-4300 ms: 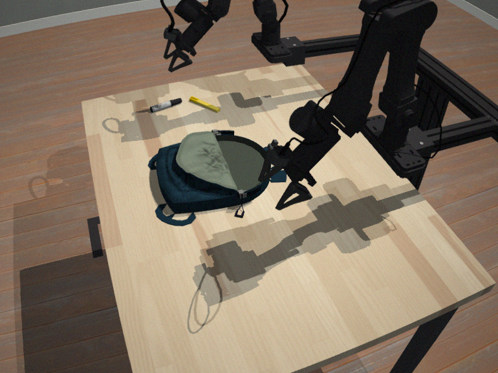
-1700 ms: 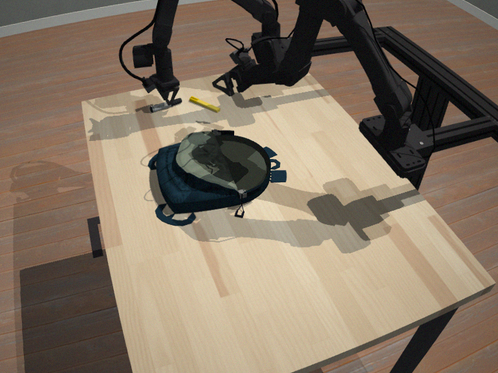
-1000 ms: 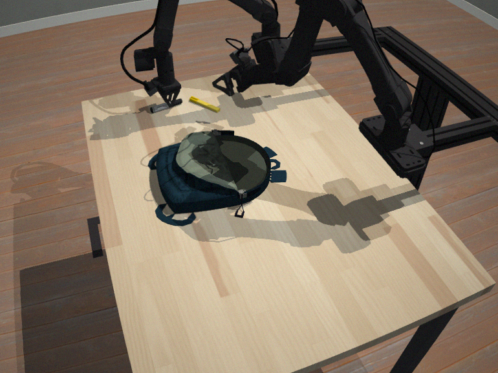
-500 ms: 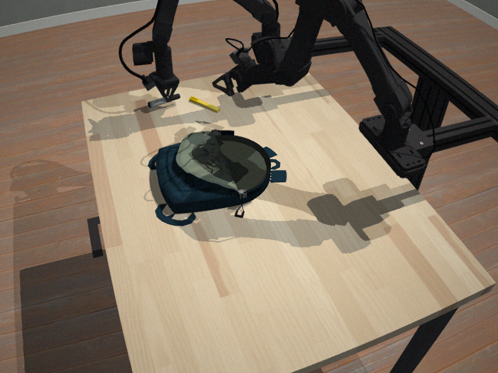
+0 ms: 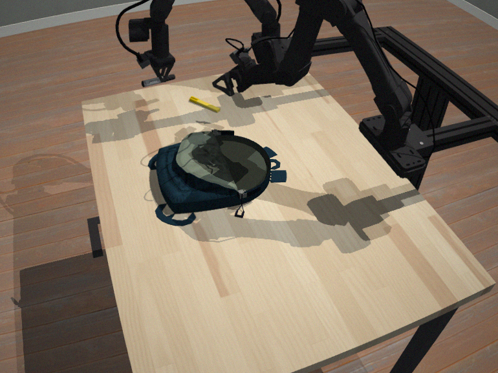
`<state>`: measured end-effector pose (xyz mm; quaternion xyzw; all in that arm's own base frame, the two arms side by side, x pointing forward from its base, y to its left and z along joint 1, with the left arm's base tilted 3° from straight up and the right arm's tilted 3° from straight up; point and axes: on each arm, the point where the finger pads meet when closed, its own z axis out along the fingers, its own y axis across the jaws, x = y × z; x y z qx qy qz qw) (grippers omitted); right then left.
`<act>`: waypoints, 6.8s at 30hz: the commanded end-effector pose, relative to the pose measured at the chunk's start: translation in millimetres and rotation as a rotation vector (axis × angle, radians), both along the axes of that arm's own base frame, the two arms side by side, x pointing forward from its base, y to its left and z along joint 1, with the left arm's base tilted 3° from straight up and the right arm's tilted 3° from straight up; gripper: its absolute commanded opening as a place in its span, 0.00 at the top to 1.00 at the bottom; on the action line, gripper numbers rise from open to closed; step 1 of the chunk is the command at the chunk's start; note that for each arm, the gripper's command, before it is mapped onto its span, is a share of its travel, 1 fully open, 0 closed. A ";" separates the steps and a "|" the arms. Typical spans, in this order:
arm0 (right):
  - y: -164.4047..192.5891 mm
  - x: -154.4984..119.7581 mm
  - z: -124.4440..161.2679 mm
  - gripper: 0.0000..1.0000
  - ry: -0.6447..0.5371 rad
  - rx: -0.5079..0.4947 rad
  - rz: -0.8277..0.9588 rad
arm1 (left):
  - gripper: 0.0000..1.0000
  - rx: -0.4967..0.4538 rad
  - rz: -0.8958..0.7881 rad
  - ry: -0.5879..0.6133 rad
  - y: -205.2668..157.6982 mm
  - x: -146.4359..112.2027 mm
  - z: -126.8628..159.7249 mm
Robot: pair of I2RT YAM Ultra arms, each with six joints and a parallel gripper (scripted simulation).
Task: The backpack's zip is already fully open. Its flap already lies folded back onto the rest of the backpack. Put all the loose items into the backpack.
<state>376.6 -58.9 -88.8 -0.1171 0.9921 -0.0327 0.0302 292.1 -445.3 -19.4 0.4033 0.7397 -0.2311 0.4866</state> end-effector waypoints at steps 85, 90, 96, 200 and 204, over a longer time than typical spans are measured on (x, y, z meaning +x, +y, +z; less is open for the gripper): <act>423.3 -189.6 -95.4 0.85 0.097 0.028 0.711 | 0.00 0.226 0.249 0.129 361.1 -189.1 179.1; 423.2 -189.4 -98.4 0.85 0.097 0.028 0.713 | 0.00 0.225 0.249 0.134 360.6 -191.5 178.0; 420.3 -190.8 -98.3 0.85 0.107 0.019 0.713 | 0.00 0.234 0.256 0.141 362.0 -192.9 175.9; 40.2 -147.7 -101.4 0.59 0.446 -0.941 1.789 | 0.00 -0.004 -0.127 0.005 75.4 -113.9 -10.4; 37.1 -145.4 -105.8 0.65 0.443 -0.937 1.791 | 0.00 -0.004 -0.129 0.005 75.2 -114.2 -10.4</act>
